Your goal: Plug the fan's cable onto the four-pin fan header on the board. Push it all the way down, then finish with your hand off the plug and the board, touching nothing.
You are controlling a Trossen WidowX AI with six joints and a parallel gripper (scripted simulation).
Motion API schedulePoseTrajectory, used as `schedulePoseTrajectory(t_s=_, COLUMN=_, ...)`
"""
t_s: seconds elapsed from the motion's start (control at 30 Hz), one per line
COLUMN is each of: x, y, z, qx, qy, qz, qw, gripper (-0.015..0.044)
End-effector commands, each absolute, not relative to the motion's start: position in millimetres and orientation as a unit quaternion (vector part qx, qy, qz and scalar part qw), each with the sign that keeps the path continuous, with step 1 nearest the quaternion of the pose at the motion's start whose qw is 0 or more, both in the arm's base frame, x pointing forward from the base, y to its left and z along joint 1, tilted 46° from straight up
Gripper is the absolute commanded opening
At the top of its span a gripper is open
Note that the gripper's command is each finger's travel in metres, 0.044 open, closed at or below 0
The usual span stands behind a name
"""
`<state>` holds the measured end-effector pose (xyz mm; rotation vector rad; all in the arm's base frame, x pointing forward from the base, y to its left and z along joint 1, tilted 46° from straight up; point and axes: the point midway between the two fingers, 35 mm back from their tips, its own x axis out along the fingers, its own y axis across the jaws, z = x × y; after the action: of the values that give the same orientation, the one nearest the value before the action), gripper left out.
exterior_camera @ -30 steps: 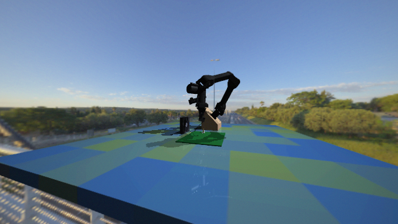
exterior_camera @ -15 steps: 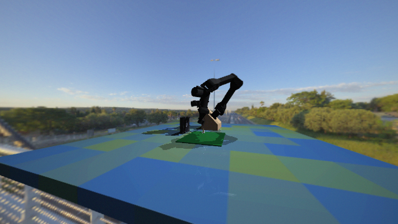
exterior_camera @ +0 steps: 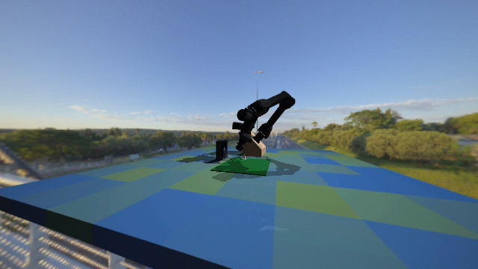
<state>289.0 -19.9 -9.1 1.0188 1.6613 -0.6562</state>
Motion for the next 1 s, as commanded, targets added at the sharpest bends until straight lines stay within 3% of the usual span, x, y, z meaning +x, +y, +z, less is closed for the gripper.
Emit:
schedulePoseTrajectory(t_s=0.0, x=286.5, y=-18.8, z=-11.4, qx=0.408, qy=0.678, qz=-0.298, qw=0.534, gripper=0.0000)
schedulePoseTrajectory(t_s=0.97, x=287.8, y=-12.6, z=-11.1, qx=0.345, qy=0.539, qz=-0.408, qw=0.651, gripper=0.0000)
